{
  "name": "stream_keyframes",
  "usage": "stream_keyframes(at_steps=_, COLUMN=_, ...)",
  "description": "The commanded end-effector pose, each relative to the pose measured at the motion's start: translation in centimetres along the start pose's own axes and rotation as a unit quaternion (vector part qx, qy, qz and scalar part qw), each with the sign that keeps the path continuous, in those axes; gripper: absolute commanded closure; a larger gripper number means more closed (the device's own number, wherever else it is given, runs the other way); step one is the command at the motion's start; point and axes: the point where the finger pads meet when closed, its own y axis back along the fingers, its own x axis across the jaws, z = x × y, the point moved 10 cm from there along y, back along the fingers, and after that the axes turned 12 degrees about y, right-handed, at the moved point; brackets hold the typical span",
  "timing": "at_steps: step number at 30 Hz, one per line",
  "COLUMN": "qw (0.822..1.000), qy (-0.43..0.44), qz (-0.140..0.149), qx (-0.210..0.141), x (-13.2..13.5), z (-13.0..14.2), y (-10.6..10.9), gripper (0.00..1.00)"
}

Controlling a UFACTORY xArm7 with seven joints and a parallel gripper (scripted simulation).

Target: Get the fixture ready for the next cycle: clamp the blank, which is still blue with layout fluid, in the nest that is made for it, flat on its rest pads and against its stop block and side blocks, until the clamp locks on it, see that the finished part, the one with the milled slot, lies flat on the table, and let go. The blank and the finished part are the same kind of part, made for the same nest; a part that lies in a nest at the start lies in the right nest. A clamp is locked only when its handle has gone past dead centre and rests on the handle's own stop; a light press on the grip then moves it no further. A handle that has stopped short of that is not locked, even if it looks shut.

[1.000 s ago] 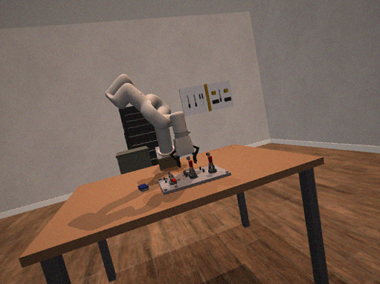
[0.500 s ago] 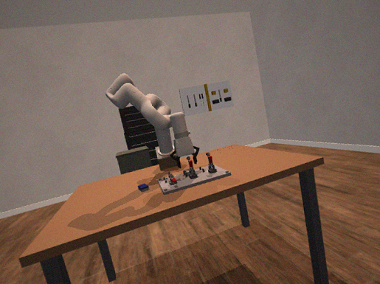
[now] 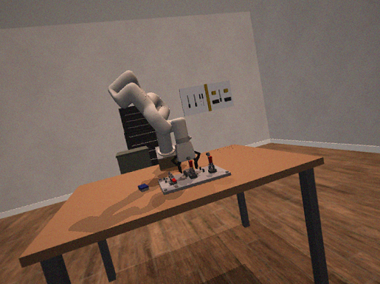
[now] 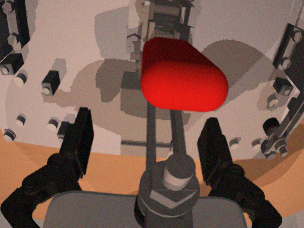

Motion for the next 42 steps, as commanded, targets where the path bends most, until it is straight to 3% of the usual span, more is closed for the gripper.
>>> stream_keyframes(at_steps=1, qw=1.000, qy=0.000, qz=0.000, qx=0.001, x=-0.01, z=-0.07, y=-0.37, gripper=0.01)
stream_keyframes(at_steps=11, qw=1.000, qy=0.000, qz=0.000, qx=0.001, x=0.00, z=-0.07, y=-0.46, gripper=0.01)
stream_keyframes(at_steps=12, qw=1.000, qy=0.000, qz=0.000, qx=0.001, x=0.00, z=-0.07, y=-0.46, gripper=1.00)
stream_keyframes(at_steps=42, qw=1.000, qy=0.000, qz=0.000, qx=0.001, x=0.00, z=-0.07, y=-0.46, gripper=1.00)
